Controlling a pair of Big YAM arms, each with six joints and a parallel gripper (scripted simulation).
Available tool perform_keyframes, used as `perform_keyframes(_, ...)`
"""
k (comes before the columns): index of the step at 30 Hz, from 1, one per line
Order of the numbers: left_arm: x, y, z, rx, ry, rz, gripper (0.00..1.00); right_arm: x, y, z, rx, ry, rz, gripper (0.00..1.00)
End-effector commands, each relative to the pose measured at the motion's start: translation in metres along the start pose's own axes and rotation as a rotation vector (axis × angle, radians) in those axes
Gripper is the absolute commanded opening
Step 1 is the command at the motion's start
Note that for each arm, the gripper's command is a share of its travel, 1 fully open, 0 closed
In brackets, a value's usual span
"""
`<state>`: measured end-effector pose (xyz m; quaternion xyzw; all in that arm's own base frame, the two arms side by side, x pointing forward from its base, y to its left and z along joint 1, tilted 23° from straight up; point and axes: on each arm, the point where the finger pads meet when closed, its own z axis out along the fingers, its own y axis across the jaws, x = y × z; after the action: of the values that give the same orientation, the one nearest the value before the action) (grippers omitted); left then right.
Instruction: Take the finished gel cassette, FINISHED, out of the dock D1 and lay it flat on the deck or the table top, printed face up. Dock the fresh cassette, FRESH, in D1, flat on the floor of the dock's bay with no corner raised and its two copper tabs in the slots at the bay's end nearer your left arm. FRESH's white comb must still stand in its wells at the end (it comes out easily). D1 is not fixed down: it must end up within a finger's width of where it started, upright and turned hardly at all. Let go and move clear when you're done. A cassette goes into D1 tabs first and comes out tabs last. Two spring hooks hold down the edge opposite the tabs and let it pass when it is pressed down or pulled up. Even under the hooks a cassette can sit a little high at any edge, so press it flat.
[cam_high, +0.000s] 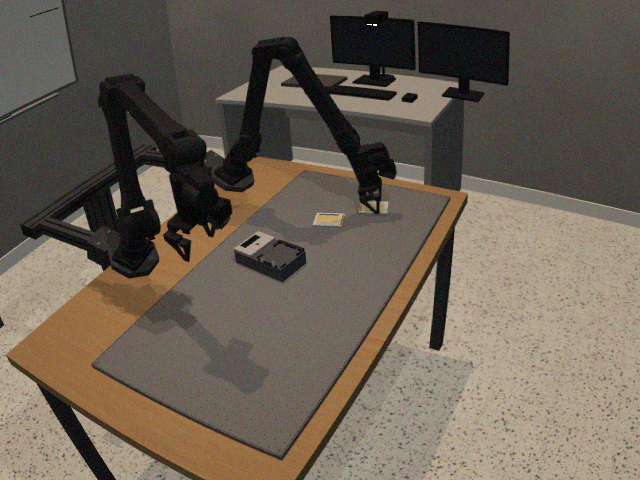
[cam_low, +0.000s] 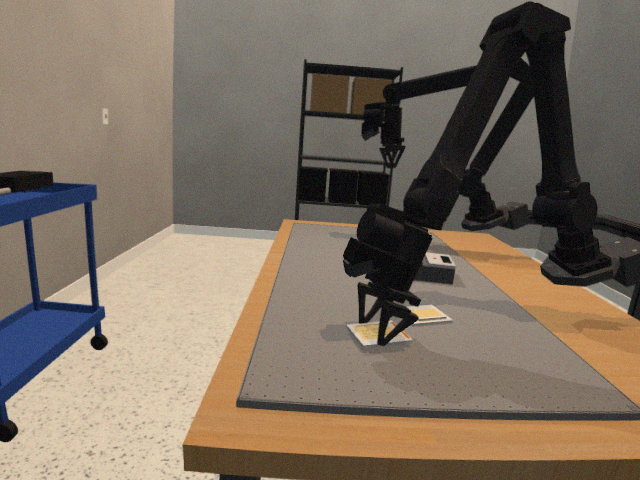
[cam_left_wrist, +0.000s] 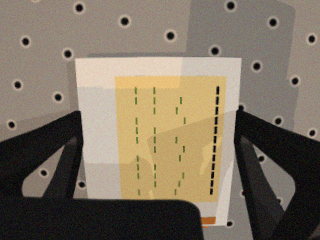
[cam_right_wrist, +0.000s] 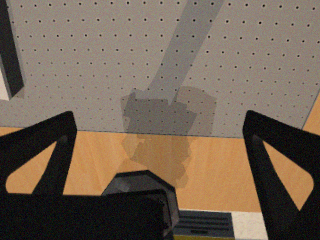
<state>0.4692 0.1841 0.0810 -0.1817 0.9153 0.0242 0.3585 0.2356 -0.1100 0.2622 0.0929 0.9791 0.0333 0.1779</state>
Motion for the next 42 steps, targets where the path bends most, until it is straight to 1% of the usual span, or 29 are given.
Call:
perform_keyframes(1, 0.0033, -0.0056, 0.0059, 0.005, 0.004, 0.0, 0.0, -0.0189, -0.0037, -0.0248, 0.018, -0.045, 0.011, 1.0)
perform_keyframes(8, 0.0042, -0.0062, 0.0142, 0.006, -0.001, 0.001, 0.0, -0.0189, -0.0037, -0.0248, 0.018, -0.045, 0.011, 1.0)
perform_keyframes(19, 0.0042, -0.0062, 0.0142, 0.006, -0.001, 0.001, 0.0, -0.0189, -0.0037, -0.0248, 0.018, -0.045, 0.011, 1.0)
perform_keyframes(27, -0.0012, -0.0004, 0.0071, 0.0, -0.011, 0.001, 0.0, -0.0189, -0.0037, -0.0248, 0.018, -0.045, 0.011, 1.0)
perform_keyframes(37, -0.0015, -0.0001, 0.0068, 0.0, -0.011, 0.001, 0.0, -0.0189, -0.0037, -0.0248, 0.018, -0.045, 0.011, 1.0)
perform_keyframes(38, -0.0028, 0.0003, 0.0068, -0.003, -0.017, 0.001, 0.92, -0.0189, -0.0037, -0.0248, 0.018, -0.045, 0.011, 1.0)
perform_keyframes(42, -0.0028, 0.0003, 0.0068, -0.003, -0.017, 0.001, 0.92, -0.0189, -0.0037, -0.0248, 0.018, -0.045, 0.011, 1.0)
